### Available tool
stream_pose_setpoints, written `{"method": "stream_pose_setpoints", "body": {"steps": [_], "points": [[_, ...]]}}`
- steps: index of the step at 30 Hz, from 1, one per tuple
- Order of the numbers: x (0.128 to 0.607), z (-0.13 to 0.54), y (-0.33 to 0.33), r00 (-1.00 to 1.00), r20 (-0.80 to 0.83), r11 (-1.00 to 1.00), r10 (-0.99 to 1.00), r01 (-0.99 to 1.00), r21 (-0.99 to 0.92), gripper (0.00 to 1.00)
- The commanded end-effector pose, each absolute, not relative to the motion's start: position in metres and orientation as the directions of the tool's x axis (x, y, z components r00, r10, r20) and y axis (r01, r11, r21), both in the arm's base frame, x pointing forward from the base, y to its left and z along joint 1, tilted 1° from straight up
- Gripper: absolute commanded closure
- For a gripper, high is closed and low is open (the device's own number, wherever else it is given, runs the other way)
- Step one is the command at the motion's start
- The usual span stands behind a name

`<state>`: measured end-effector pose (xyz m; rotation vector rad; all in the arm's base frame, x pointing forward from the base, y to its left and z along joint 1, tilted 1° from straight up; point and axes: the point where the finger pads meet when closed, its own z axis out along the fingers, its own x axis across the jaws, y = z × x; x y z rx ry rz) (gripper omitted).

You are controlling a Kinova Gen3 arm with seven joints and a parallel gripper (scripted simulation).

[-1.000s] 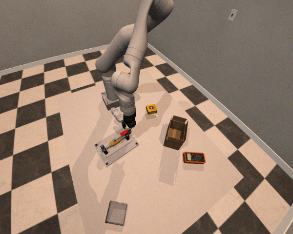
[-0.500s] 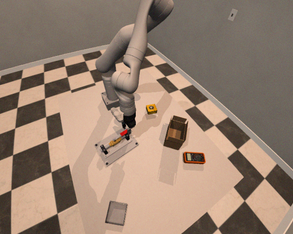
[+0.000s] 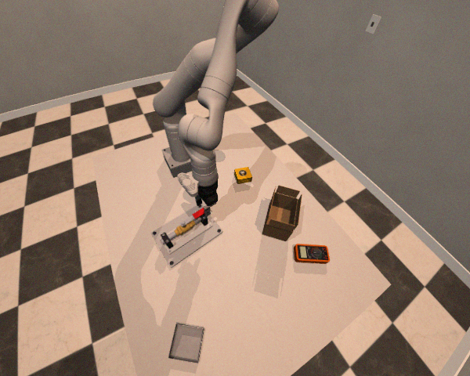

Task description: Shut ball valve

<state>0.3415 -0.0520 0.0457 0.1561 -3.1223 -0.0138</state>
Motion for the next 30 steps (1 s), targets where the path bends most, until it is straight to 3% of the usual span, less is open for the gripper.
{"method": "stream_pose_setpoints", "body": {"steps": [1, 30], "points": [[0.342, 0.046, -0.052, -0.995, 0.014, 0.995, -0.1, -0.1, 0.01, 0.0], [0.342, 0.033, -0.052, -0.995, 0.014, 0.995, -0.1, -0.1, 0.01, 0.0]]}}
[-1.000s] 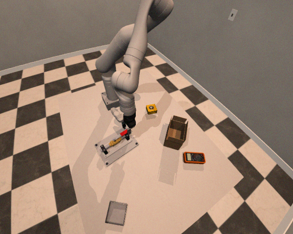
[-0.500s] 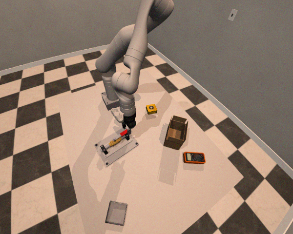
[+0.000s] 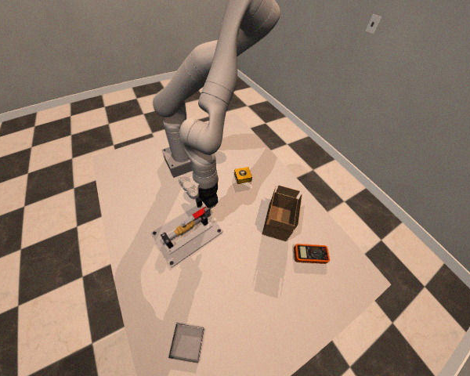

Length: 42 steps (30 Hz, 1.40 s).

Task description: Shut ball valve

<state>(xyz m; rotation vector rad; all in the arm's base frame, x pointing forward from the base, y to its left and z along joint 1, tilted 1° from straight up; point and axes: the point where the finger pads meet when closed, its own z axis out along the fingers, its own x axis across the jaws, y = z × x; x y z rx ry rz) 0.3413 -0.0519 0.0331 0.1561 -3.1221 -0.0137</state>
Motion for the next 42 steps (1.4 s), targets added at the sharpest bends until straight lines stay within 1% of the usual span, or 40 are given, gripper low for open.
{"method": "stream_pose_setpoints", "body": {"steps": [1, 42], "points": [[0.3417, 0.0332, -0.0519, -0.995, 0.014, 0.995, -0.1, -0.1, 0.01, 0.0], [0.3416, 0.0246, -0.0519, -0.995, 0.014, 0.995, -0.1, -0.1, 0.01, 0.0]]}}
